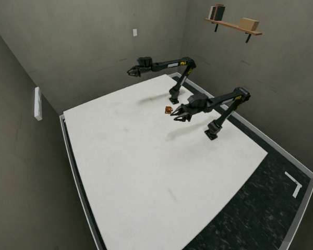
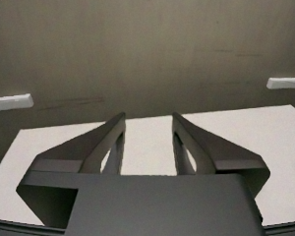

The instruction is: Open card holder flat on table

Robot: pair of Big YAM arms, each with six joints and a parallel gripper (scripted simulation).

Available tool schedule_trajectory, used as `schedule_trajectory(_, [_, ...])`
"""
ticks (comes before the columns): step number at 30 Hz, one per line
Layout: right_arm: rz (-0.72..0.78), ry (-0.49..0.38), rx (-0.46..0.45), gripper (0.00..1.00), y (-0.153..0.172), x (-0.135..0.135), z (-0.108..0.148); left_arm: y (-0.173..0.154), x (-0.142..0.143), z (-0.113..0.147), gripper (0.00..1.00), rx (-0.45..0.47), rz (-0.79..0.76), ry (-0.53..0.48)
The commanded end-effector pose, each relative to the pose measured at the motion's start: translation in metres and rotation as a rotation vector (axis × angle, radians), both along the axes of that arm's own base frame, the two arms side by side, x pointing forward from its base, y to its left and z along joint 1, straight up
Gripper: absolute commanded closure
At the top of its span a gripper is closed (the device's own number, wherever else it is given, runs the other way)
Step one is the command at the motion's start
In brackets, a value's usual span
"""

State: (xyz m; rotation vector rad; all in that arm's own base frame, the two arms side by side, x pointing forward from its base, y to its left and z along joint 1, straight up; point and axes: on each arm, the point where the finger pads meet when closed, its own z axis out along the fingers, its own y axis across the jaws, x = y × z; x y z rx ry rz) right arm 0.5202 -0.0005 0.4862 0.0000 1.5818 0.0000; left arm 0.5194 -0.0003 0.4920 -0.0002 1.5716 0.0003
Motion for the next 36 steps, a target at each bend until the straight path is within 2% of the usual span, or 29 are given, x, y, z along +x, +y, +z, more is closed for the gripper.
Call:
schedule_trajectory(1, [0.0, -0.047, 0.0, 0.64, 0.0, -0.002, 0.026, -0.008, -0.003, 0.003, 0.64, -0.008, -0.018, -0.016])
schedule_trajectory(2, [0.025, 0.052, -0.019, 0.64, 0.014, 0.009, -0.02, -0.008, -0.003, 0.003, 0.64, -0.008, -0.018, -0.016])
schedule_trajectory(6, [0.058, 0.116, -0.044, 0.64, 0.037, 0.011, -0.043, -0.008, -0.003, 0.003, 0.64, -0.008, -0.018, -0.016])
schedule_trajectory(8, [0.058, 0.116, -0.044, 0.64, 0.037, 0.011, -0.043, -0.008, -0.003, 0.003, 0.64, -0.008, -0.018, -0.016])
schedule_trajectory(10, [0.081, 0.147, -0.059, 0.64, 0.053, 0.012, -0.05, -0.008, -0.003, 0.003, 0.64, -0.008, -0.018, -0.016])
schedule_trajectory(11, [0.097, 0.192, -0.073, 0.64, 0.064, 0.01, -0.07, -0.008, -0.003, 0.003, 0.64, -0.008, -0.018, -0.016])
schedule_trajectory(13, [0.117, 0.233, -0.098, 0.64, 0.08, 0.007, -0.083, -0.008, -0.003, 0.003, 0.64, -0.008, -0.018, -0.016])
schedule_trajectory(19, [0.208, 0.404, -0.192, 0.64, 0.139, -0.009, -0.149, -0.008, -0.003, 0.003, 0.64, -0.008, -0.018, -0.016])
schedule_trajectory(23, [0.273, 0.514, -0.273, 0.64, 0.175, -0.029, -0.191, -0.008, -0.003, 0.003, 0.64, -0.008, -0.018, -0.016])
schedule_trajectory(26, [0.285, 0.51, -0.284, 0.64, 0.185, -0.03, -0.184, -0.008, -0.003, 0.003, 0.64, -0.008, -0.018, -0.016])
schedule_trajectory(27, [0.302, 0.522, -0.301, 0.64, 0.194, -0.035, -0.187, -0.008, -0.003, 0.003, 0.64, -0.008, -0.018, -0.016])
schedule_trajectory(28, [0.32, 0.58, -0.336, 0.64, 0.199, -0.049, -0.216, -0.008, -0.003, 0.003, 0.64, -0.008, -0.018, -0.016])
schedule_trajectory(30, [0.36, 0.646, -0.397, 0.64, 0.216, -0.065, -0.244, -0.008, -0.003, 0.003, 0.64, -0.008, -0.018, -0.016])
schedule_trajectory(36, [0.465, 0.795, -0.588, 0.64, 0.255, -0.119, -0.303, -0.008, -0.003, 0.003, 0.64, -0.008, -0.018, -0.016])
